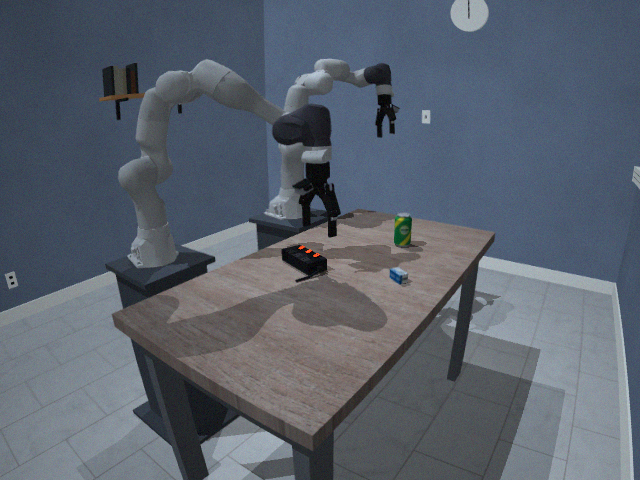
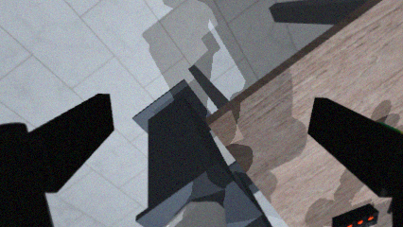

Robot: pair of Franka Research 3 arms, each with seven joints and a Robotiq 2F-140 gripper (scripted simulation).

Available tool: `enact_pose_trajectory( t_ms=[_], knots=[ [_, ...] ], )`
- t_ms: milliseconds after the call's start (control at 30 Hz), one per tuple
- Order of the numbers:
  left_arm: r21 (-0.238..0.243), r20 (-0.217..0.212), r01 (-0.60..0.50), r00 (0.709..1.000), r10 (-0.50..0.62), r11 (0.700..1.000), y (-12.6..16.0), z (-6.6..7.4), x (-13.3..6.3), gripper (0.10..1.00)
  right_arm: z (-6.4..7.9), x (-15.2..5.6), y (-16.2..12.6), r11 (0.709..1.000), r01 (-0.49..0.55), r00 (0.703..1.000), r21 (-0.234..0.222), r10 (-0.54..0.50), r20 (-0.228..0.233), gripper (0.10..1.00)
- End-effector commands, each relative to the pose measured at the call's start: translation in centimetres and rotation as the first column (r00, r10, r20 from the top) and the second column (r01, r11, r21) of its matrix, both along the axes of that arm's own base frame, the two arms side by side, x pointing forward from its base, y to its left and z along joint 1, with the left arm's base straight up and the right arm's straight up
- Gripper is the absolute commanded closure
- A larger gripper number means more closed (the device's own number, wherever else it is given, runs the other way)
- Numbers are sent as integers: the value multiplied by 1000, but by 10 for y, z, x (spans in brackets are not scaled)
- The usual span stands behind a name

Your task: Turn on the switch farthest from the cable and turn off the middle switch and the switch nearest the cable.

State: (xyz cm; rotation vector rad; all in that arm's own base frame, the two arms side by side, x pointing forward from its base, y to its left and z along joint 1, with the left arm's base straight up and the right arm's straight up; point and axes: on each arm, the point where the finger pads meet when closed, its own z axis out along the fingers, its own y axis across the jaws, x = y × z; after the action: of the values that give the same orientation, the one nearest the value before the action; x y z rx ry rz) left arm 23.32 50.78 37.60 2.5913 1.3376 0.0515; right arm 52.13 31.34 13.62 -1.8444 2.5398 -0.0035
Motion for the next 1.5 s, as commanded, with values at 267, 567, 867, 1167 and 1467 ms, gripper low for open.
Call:
enact_pose_trajectory(
  t_ms=[267, 567, 867, 1167, 1467],
  knots=[
    [62, -9, 73, 997, -73, 995, 20, 7, -50, 98, -1, 0, 0, 1000, -5, 1000, 0, 5, -3, 98],
    [93, -27, 89, 996, -87, 992, 31, 12, -87, 98, -1, 0, 0, 1000, -5, 1000, 0, 5, -3, 98],
    [124, -52, 109, 993, -103, 986, 39, 19, -129, 98, -1, 0, 0, 1000, -5, 1000, 0, 5, -3, 98],
    [145, -74, 125, 991, -115, 982, 44, 24, -162, 98, -1, 0, 0, 1000, -5, 1000, 0, 5, -3, 98],
    [170, -110, 149, 985, -132, 974, 47, 32, -210, 98, -1, 0, 0, 1000, -5, 1000, 0, 5, -3, 98]
  ],
)
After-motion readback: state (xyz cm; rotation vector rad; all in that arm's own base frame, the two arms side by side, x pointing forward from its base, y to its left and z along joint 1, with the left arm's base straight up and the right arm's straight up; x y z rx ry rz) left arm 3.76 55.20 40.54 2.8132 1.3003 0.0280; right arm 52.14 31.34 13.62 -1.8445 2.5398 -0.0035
